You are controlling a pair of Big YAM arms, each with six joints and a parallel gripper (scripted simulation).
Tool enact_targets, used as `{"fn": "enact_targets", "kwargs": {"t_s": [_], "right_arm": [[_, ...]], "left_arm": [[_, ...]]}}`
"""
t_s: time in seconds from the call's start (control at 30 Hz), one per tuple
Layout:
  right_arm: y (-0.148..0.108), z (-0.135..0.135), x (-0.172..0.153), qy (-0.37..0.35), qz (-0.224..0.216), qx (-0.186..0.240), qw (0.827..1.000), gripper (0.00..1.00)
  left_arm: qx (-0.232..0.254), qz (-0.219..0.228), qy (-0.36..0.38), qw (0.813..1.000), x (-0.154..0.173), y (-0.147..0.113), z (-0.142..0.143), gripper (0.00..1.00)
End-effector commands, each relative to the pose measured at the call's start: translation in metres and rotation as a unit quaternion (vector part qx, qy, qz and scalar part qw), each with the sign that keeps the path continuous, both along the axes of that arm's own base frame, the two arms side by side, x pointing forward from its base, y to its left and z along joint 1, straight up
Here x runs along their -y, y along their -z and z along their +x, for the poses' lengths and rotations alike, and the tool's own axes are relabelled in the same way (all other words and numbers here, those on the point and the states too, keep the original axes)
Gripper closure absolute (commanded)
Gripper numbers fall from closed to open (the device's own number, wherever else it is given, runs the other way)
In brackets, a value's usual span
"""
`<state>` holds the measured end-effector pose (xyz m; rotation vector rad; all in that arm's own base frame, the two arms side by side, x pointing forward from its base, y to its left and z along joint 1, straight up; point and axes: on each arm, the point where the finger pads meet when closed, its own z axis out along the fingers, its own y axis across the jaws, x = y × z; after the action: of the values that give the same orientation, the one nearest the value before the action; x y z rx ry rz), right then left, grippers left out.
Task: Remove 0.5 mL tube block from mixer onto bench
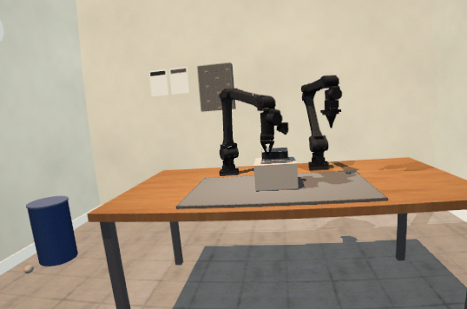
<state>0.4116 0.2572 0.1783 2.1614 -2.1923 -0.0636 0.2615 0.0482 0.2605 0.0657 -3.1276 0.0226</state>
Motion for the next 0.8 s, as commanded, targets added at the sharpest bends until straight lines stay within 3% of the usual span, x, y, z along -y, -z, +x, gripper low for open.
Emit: {"fn": "enact_targets", "kwargs": {"t_s": [0.0,0.77], "right_arm": [[-0.067,0.021,-0.005,0.008,0.041,0.058,0.997,1.0],[-0.07,0.015,-0.021,-0.004,0.043,0.071,0.997,1.0]], "left_arm": [[0.0,0.001,-0.009,1.0,-0.005,0.004,0.003,1.0],[0.027,0.007,-0.009,1.0,-0.007,-0.017,0.015,1.0]]}}
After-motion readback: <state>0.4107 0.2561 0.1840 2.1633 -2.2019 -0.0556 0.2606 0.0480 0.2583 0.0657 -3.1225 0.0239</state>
